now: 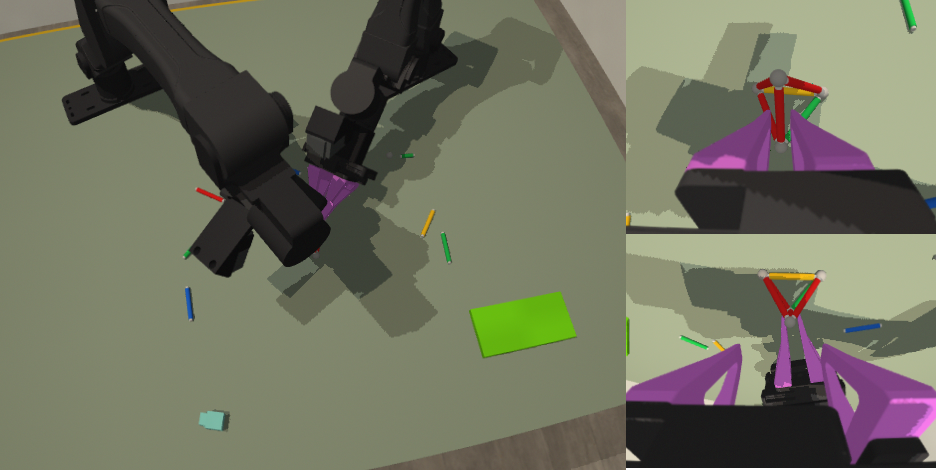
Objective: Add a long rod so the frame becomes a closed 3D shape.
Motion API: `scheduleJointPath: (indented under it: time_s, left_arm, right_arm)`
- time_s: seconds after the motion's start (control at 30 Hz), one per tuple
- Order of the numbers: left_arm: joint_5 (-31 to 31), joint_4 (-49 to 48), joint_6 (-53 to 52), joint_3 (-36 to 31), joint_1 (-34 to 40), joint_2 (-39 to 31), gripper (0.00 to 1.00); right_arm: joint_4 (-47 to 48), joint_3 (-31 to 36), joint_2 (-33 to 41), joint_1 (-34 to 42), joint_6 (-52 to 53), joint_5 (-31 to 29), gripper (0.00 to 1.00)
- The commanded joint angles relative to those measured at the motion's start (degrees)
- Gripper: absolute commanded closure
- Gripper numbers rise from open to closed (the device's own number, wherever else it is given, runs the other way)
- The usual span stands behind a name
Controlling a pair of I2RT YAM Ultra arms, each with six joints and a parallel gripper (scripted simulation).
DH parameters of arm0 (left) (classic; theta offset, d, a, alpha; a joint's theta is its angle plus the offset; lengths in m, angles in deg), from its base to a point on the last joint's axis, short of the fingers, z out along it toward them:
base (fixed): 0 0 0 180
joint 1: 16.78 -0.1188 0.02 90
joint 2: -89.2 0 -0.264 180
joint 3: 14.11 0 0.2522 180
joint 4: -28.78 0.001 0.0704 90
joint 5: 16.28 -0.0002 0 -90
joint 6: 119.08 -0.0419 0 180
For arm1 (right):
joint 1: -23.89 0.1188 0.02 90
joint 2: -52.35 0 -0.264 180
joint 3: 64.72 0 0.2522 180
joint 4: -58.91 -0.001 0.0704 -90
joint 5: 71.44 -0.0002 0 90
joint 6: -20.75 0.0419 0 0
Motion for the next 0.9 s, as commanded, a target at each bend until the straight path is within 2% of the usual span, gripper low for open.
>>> scheduleJointPath:
  time_s: [0.0, 0.17, 0.37, 0.43, 0.47, 0.57, 0.73, 0.87]
  left_arm:
    - [0.0, 0.5, 0.0, -1.5, -0.2, -3.6, 0.84]
    - [0.3, 2.9, 0.1, -2.7, -0.1, -7.2, 0.87]
    - [0.5, 11.1, 0.4, -6.2, 0.4, -19.3, 0.87]
    - [0.5, 11.1, 0.4, -6.2, 0.4, -19.3, 0.87]
    - [0.6, 14.0, 0.1, -5.5, 0.5, -21.0, 0.87]
    - [1.2, 17.3, 0.1, -5.5, -0.7, -23.0, 0.87]
    - [2.0, 23.6, -0.4, -4.9, -4.2, -30.8, 0.87]
    - [2.0, 28.0, -0.8, -4.1, -7.7, -37.2, 0.87]
  right_arm:
    - [-2.2, -1.6, -0.1, 0.0, -0.6, -0.2, 0.36]
    - [-2.2, -1.7, -0.1, 0.0, -0.6, -0.2, 0.36]
    - [-2.2, -1.7, -0.1, 0.0, -0.5, -0.2, 0.36]
    - [-2.2, -1.7, -0.1, 0.0, -0.5, -0.2, 0.36]
    - [-2.3, -1.1, -0.7, -0.1, -0.1, 0.0, 0.36]
    - [0.7, -0.9, 0.0, 0.5, -4.3, -2.6, 0.02]
    - [5.0, 1.7, 2.6, 3.1, -15.3, -8.9, 0.0]
    - [9.3, 7.2, 6.1, 5.2, -22.1, -12.5, 0.0]
